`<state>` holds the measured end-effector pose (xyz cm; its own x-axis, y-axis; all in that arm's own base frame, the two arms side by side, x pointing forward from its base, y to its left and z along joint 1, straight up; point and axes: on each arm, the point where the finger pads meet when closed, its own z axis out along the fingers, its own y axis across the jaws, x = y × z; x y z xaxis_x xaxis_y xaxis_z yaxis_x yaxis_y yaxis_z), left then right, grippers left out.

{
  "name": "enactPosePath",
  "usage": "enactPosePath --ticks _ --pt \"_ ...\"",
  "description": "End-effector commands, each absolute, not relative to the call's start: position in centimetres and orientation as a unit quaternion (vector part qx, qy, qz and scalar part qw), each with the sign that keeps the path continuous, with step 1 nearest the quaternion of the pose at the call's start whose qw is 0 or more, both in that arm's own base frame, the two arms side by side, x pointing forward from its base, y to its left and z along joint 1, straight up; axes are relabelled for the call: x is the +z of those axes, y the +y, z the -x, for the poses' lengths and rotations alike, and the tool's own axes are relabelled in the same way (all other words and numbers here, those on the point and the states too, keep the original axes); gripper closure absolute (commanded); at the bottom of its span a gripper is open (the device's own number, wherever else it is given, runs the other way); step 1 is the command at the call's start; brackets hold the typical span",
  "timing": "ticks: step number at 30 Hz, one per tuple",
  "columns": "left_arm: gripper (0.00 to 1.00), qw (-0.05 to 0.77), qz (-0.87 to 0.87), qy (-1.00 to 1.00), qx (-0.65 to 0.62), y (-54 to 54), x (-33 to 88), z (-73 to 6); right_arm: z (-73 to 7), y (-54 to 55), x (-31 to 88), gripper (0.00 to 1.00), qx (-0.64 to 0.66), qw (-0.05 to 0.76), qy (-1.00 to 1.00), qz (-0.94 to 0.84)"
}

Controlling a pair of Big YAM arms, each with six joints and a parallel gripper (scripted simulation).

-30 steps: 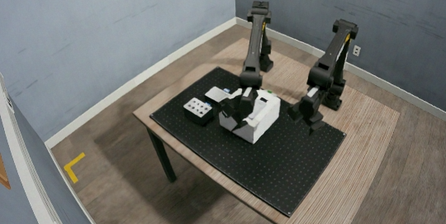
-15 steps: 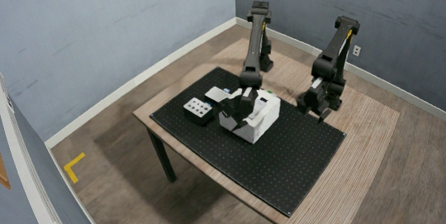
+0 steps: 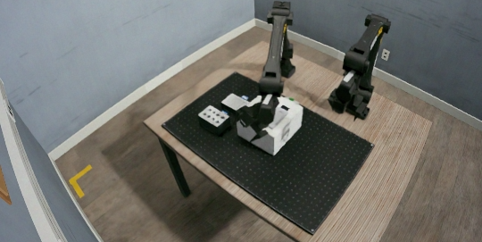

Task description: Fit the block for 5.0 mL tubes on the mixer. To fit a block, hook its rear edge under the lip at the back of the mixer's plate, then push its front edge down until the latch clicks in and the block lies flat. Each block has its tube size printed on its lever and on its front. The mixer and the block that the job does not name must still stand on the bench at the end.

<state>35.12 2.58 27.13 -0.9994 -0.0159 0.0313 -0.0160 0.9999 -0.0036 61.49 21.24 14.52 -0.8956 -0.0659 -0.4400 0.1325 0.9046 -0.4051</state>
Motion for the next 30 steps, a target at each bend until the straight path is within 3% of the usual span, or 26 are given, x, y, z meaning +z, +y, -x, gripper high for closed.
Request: enactPosePath --ticks 1,30 --pt "0.0 0.01 -0.022 -1.0 0.003 3.2 27.9 -33.8 -61.6 21.5 14.6 0.0 -0.218 0.232 0.948 -0.012" --pt "0.0 0.007 0.011 -1.0 0.006 3.3 28.7 -30.3 -61.6 21.5 14.6 0.0 -0.218 0.232 0.948 -0.012"
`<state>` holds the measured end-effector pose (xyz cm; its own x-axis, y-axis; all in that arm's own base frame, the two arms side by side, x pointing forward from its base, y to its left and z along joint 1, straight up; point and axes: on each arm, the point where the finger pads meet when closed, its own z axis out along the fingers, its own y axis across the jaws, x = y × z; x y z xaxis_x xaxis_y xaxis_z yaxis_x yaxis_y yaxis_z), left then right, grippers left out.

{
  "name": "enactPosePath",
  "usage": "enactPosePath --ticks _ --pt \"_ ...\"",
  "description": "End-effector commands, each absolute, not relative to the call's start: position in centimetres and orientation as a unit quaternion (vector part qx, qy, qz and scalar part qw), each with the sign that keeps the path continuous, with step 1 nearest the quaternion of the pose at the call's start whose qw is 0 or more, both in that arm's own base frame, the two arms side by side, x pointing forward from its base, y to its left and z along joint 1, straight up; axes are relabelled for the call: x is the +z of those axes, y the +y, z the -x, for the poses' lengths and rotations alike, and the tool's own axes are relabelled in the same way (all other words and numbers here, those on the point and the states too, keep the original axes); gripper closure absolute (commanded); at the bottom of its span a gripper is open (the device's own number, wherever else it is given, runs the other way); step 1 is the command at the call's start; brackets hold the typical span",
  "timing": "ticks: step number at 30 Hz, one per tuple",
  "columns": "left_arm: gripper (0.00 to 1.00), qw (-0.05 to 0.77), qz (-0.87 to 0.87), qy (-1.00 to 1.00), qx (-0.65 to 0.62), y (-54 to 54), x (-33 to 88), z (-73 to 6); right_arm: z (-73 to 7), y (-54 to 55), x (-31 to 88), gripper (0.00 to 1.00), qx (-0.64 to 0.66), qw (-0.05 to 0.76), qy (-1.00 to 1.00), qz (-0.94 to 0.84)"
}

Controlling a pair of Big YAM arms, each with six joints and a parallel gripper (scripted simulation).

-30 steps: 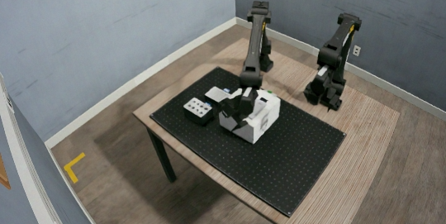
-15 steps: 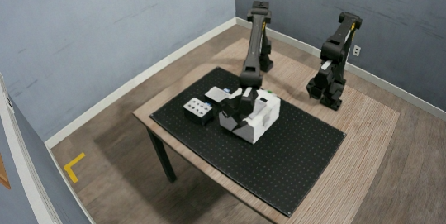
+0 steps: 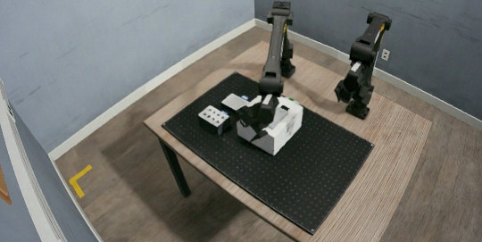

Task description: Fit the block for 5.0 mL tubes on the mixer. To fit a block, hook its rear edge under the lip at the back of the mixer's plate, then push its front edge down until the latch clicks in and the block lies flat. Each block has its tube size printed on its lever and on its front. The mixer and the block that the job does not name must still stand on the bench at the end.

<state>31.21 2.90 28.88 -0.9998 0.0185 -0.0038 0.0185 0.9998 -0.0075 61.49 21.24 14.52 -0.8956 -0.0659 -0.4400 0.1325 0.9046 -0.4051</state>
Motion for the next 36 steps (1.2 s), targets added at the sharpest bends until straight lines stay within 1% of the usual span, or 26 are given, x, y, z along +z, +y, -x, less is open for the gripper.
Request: enactPosePath --ticks 1,6,11,13,15,17,20,26,32,35,36 --pt "0.0 -0.009 -0.011 1.0 -0.006 3.3 28.6 -30.1 -61.3 20.8 15.0 0.0 -0.213 0.216 0.953 -0.011" --pt "0.0 -0.011 -0.013 1.0 -0.007 3.4 28.7 -29.2 -60.6 16.9 17.9 0.0 -0.197 0.167 0.966 -0.018" --pt "0.0 -0.001 -0.012 1.0 -0.005 3.4 29.5 -28.3 -59.5 14.5 20.1 0.0 -0.199 0.18 0.963 -0.018" --pt "0.0 -0.001 -0.01 1.0 -0.005 3.3 29.4 -28.6 -58.5 14.2 20.1 0.0 -0.185 0.15 0.971 -0.01" --pt "0.0 -0.001 -0.01 1.0 -0.005 3.3 29.4 -28.6 -58.5 14.2 20.1 0.0 -0.185 0.15 0.971 -0.01" --pt "0.0 -0.007 -0.01 1.0 -0.006 3.1 29.1 -29.0 -57.9 14.5 18.7 0.0 -0.186 0.13 0.974 0.0" --pt "0.0 -0.01 -0.01 1.0 -0.006 2.8 28.9 -29.3 -56.7 13.0 18.3 0.0 -0.171 0.087 0.981 0.003" --pt "0.0 -0.013 -0.014 1.0 -0.007 2.6 28.5 -29.9 -55.2 9.3 20.4 0.0 -0.176 0.108 0.978 -0.009" --pt "0.0 -0.012 -0.013 1.0 -0.007 3.1 28.5 -30.2 -54.4 8.4 22.4 0.0 -0.165 0.128 0.978 -0.01" --pt "0.0 -0.008 -0.013 1.0 -0.006 3.4 28.7 -30.2 -53.4 8.1 22.0 0.0 -0.143 0.084 0.986 -0.004" --pt "0.0 -0.008 -0.013 1.0 -0.006 3.4 28.7 -30.3 -53.2 7.5 22.0 0.0 -0.149 0.084 0.985 -0.004"
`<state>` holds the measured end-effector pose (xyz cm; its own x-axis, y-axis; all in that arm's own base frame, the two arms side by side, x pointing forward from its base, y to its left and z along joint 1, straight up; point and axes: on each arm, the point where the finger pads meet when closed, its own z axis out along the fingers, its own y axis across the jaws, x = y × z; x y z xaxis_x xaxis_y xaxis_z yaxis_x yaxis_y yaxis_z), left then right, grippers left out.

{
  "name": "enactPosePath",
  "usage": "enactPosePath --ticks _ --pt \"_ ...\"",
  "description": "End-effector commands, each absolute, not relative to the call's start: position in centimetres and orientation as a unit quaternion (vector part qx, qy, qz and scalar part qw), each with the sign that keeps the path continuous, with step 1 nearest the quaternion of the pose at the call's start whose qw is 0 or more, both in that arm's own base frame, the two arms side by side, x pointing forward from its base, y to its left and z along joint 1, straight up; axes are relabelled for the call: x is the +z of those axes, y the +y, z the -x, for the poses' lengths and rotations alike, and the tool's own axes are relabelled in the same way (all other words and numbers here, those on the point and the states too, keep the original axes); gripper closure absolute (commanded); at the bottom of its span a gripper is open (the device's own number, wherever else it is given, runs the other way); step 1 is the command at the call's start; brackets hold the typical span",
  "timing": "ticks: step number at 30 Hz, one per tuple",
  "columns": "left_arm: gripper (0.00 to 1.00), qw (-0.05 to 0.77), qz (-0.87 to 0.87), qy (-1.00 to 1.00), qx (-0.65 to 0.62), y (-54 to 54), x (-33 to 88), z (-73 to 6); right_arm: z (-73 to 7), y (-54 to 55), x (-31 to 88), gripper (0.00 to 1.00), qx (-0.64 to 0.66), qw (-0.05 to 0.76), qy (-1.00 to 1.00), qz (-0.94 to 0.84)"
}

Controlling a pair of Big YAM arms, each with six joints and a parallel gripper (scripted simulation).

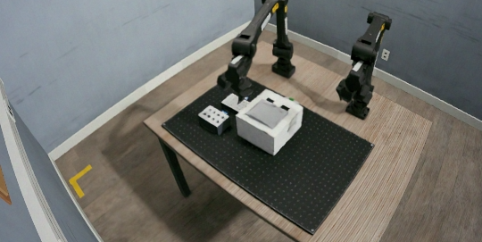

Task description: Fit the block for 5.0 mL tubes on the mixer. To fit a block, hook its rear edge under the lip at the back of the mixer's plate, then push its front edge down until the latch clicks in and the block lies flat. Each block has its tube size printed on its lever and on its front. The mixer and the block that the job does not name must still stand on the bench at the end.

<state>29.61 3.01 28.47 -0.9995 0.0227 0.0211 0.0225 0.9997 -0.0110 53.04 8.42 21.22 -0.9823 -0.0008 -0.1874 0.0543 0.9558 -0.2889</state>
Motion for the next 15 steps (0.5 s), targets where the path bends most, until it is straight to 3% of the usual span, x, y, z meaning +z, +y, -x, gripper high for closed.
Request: enactPosePath --ticks 1,15 --pt "0.0 0.007 0.012 -1.0 0.006 3.4 28.7 -30.4 -52.9 7.0 22.0 0.0 -0.153 0.084 0.985 -0.005" --pt "0.0 -0.005 0.018 -1.0 0.005 3.1 29.2 -30.9 -48.0 3.5 23.8 0.0 -0.108 0.047 0.993 -0.004"
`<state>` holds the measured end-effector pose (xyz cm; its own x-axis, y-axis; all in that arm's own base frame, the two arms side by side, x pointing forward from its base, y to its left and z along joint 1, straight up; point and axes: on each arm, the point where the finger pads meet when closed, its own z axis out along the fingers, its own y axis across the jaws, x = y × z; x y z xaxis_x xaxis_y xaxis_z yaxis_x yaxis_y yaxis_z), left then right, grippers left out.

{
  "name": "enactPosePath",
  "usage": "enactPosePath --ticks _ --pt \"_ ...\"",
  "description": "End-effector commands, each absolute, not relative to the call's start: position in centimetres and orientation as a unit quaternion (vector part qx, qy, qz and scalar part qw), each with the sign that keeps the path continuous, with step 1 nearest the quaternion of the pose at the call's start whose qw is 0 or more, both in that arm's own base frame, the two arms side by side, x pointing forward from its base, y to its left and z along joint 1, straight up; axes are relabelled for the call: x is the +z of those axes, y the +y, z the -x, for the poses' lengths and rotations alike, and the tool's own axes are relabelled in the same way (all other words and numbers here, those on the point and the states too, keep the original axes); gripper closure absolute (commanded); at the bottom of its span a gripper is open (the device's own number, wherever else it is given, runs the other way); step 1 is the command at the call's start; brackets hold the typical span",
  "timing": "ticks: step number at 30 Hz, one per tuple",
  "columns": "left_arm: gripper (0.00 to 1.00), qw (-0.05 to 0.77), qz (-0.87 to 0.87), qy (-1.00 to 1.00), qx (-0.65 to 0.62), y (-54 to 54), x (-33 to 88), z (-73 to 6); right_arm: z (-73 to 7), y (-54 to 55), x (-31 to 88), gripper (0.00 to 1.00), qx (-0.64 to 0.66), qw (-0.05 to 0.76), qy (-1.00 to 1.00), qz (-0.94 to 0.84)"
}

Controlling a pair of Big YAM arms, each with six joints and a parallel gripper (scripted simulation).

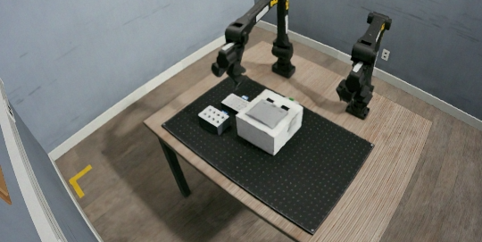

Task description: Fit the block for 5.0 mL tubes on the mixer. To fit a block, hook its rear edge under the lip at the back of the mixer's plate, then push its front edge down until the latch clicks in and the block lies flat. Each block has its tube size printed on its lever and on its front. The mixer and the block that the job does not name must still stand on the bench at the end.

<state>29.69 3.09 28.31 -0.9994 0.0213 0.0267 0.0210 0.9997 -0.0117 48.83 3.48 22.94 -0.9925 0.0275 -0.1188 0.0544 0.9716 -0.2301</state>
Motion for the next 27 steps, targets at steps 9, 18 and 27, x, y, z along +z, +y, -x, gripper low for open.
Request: enactPosePath --ticks 9,18,27 --pt "0.0 -0.031 0.025 -0.999 0.002 2.7 30.6 -30.7 -44.6 0.2 24.9 0.0 -0.109 0.056 0.992 -0.013" --pt "0.0 -0.028 0.024 -0.999 0.002 2.7 30.5 -31.0 -41.2 -0.8 25.0 0.0 -0.087 0.025 0.996 -0.005" --pt "0.0 -0.021 0.023 -1.0 0.003 2.8 30.2 -31.6 -36.8 -3.0 26.4 0.0 -0.059 0.018 0.998 -0.012"
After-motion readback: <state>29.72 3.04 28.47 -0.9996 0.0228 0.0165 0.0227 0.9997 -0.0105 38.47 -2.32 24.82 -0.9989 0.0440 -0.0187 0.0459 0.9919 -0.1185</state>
